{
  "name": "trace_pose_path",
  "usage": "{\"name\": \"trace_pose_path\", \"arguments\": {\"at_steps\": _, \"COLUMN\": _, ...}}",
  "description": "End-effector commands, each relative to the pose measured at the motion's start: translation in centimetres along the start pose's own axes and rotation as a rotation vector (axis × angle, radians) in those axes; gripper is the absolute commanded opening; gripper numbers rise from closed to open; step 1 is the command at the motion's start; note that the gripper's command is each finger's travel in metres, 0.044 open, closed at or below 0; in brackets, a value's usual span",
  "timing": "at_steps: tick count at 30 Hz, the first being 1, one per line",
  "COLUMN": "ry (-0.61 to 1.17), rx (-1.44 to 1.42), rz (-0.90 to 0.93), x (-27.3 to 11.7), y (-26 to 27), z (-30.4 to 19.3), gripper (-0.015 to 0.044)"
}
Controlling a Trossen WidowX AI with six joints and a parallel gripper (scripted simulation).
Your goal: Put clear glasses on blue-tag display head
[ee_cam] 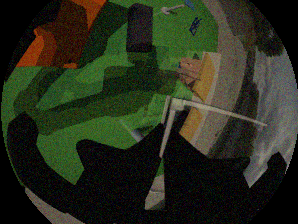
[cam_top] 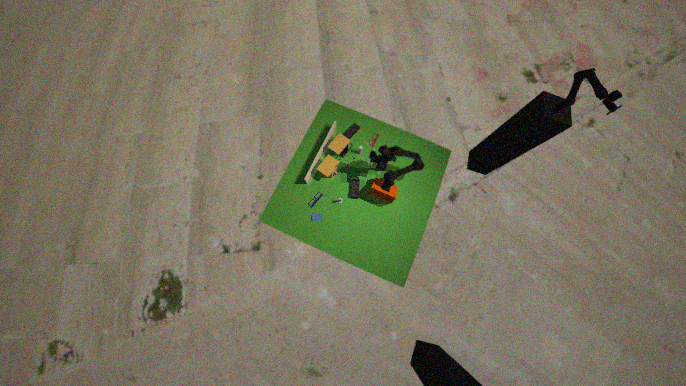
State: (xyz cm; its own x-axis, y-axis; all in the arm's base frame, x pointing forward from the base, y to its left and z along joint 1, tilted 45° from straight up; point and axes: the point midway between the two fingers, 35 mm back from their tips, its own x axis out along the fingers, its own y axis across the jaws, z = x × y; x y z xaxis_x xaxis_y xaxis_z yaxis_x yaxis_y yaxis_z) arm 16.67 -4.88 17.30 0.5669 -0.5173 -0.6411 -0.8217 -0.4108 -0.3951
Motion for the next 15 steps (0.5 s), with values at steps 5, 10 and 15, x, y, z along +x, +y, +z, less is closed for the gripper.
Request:
{"name": "trace_pose_path", "arguments": {"at_steps": 5, "ry": -0.025, "rx": 0.039, "rz": 0.051, "x": 0.5, "y": -1.5, "z": 0.7, "gripper": 0.0}}
{"name": "trace_pose_path", "arguments": {"at_steps": 10, "ry": -0.035, "rx": 0.06, "rz": 0.089, "x": 1.0, "y": -2.4, "z": 1.3, "gripper": 0.0}}
{"name": "trace_pose_path", "arguments": {"at_steps": 15, "ry": -0.042, "rx": 0.081, "rz": 0.127, "x": 1.6, "y": -3.2, "z": 1.9, "gripper": 0.0}}
